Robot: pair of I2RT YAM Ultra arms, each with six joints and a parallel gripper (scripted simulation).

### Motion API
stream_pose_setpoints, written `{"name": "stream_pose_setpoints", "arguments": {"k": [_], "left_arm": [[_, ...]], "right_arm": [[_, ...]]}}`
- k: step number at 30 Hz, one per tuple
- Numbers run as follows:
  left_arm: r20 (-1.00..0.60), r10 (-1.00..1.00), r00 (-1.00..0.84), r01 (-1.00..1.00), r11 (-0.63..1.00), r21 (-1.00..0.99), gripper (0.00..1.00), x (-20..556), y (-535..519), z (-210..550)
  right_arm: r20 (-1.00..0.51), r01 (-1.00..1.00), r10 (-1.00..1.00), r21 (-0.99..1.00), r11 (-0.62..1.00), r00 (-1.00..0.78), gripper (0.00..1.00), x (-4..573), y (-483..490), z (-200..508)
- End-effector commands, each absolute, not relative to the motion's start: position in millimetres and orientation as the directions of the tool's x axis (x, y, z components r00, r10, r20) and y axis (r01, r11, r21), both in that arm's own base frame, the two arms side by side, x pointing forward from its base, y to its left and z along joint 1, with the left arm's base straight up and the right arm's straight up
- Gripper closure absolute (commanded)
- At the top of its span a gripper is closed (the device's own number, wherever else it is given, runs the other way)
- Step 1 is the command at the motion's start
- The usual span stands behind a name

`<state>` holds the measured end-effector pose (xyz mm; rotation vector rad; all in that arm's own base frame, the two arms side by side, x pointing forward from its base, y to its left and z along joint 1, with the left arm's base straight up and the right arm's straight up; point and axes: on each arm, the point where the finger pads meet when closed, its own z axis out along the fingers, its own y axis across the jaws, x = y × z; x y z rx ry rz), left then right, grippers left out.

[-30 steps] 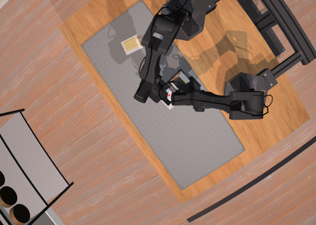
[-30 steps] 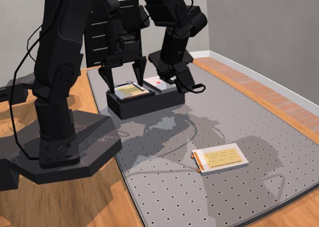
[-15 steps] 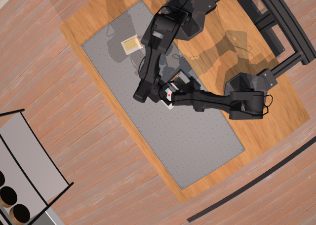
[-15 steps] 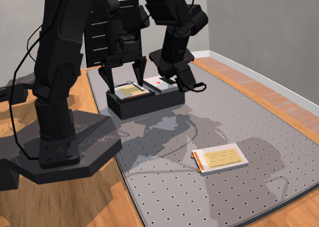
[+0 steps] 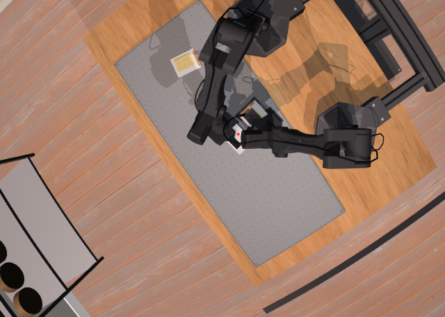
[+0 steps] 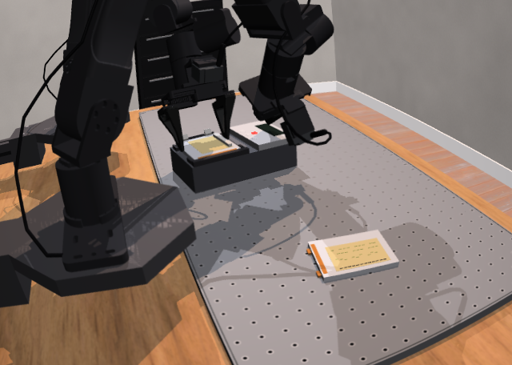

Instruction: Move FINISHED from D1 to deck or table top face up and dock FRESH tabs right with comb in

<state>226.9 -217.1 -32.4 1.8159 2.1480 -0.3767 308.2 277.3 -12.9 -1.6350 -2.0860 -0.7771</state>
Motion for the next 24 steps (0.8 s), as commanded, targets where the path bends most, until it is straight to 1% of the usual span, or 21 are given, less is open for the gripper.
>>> {"name": "stream_pose_setpoints", "arguments": {"k": [1, 24], "left_arm": [[-0.404, 0.902, -0.151, 0.986, 0.166, 0.004, 1.00, 229.6, -219.6, -29.5], [-0.404, 0.902, -0.151, 0.986, 0.166, 0.004, 1.00, 229.6, -219.6, -29.5]], "right_arm": [[0.615, 0.964, 0.744, 0.213, 0.161, -0.260, 1.00, 314.9, 275.7, 3.1], [0.617, 0.964, 0.743, 0.210, 0.164, -0.260, 1.00, 313.1, 270.8, 5.5]]}}
